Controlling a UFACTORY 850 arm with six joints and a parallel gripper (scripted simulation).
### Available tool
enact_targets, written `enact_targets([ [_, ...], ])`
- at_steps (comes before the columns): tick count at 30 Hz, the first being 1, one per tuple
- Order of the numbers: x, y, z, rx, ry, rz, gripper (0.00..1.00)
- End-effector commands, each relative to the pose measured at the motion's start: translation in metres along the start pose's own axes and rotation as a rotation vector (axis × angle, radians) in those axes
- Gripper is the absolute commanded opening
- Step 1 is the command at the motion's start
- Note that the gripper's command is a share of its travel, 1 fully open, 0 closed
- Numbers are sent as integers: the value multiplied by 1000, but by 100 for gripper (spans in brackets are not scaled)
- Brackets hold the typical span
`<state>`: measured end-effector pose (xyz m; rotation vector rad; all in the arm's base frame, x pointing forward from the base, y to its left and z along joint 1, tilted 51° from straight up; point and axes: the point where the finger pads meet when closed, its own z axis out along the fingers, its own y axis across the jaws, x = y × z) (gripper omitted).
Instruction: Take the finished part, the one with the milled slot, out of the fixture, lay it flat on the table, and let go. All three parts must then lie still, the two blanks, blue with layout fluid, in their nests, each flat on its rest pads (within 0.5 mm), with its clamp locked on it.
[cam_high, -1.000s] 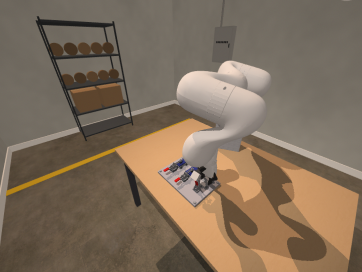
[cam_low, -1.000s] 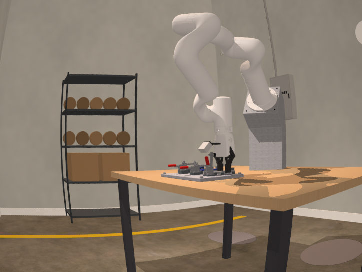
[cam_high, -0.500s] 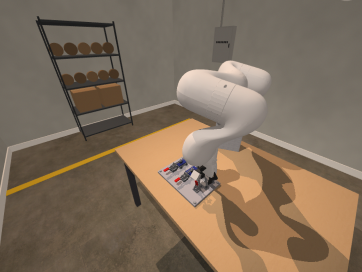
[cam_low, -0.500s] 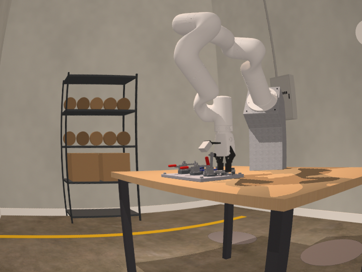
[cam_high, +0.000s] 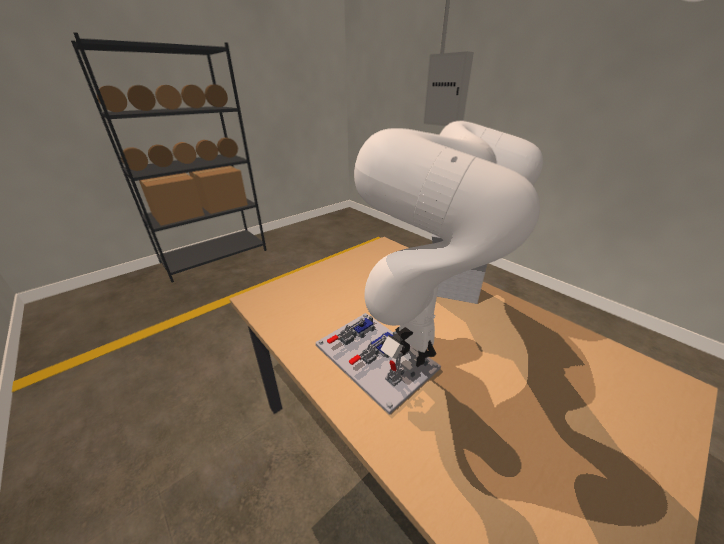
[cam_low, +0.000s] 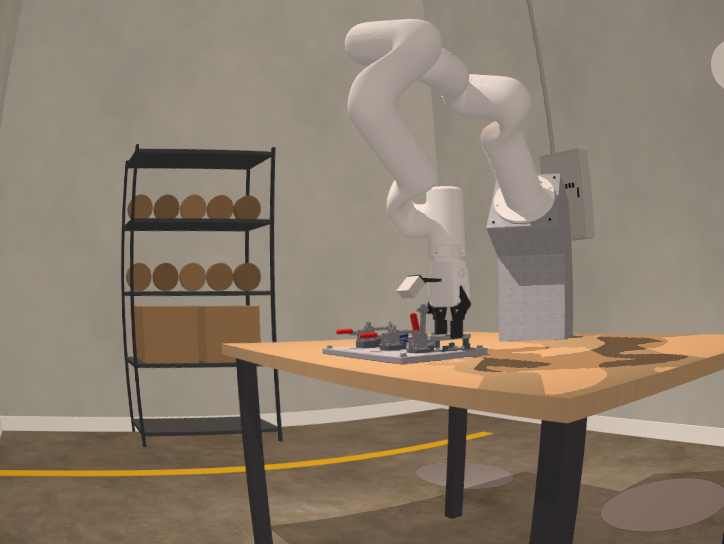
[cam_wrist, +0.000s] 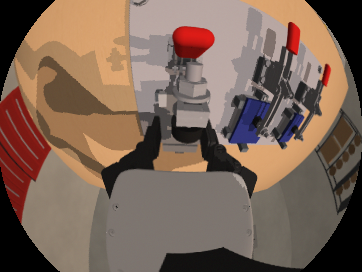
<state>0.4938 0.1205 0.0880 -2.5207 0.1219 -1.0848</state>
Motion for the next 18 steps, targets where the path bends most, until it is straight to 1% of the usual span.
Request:
enact_targets([
  [1,0,0,-5,0,0,0,0],
  [11,0,0,-14,0,0,0,0],
  [18,0,0,-17,0,0,0,0],
])
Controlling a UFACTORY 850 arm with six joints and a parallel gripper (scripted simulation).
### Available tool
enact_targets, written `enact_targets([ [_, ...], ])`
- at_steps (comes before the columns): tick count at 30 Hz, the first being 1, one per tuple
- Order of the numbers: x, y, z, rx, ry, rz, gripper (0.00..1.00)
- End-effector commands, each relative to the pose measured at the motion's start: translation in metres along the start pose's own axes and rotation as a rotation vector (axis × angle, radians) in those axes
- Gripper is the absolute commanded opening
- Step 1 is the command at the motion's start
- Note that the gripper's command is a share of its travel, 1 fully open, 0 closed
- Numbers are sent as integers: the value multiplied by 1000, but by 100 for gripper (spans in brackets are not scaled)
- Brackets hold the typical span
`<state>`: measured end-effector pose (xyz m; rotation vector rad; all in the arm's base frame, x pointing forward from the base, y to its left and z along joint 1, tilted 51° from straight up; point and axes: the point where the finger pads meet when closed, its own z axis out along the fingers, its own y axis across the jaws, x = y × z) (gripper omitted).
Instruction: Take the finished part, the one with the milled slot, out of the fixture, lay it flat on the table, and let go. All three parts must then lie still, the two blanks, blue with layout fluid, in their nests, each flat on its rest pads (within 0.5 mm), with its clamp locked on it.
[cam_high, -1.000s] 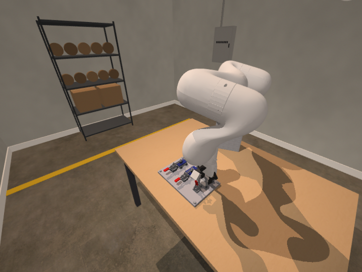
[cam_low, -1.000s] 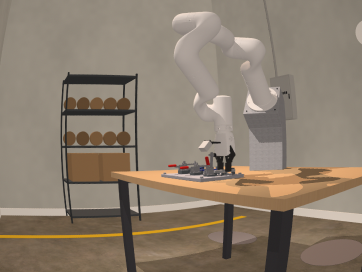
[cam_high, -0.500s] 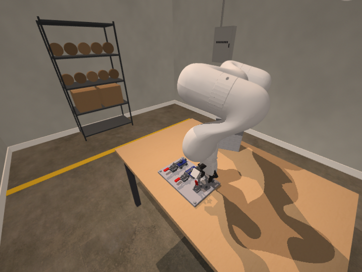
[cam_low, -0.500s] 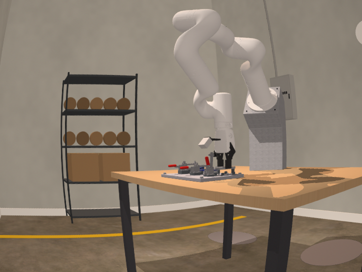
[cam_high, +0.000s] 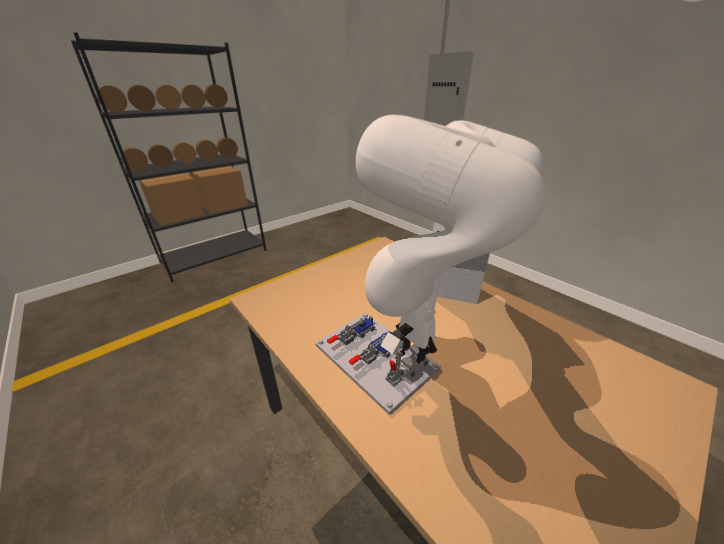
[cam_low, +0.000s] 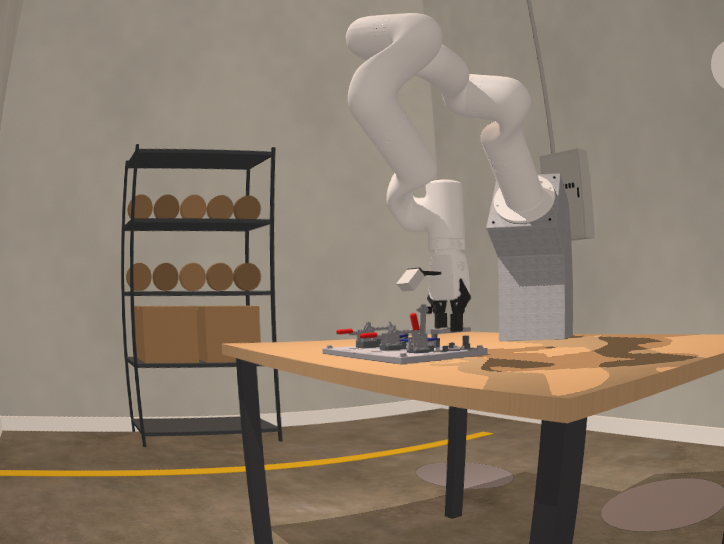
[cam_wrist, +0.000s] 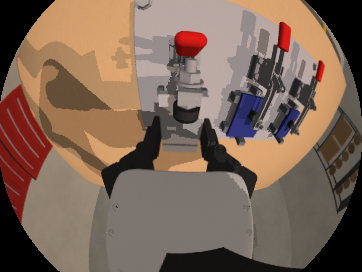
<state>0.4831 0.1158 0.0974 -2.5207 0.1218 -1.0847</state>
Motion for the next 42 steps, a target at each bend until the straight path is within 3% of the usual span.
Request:
enact_targets([
  [1,0,0,-3,0,0,0,0],
  [20,-1,0,-6,0,0,0,0],
  [42,-8,0,-38,0,0,0,0],
])
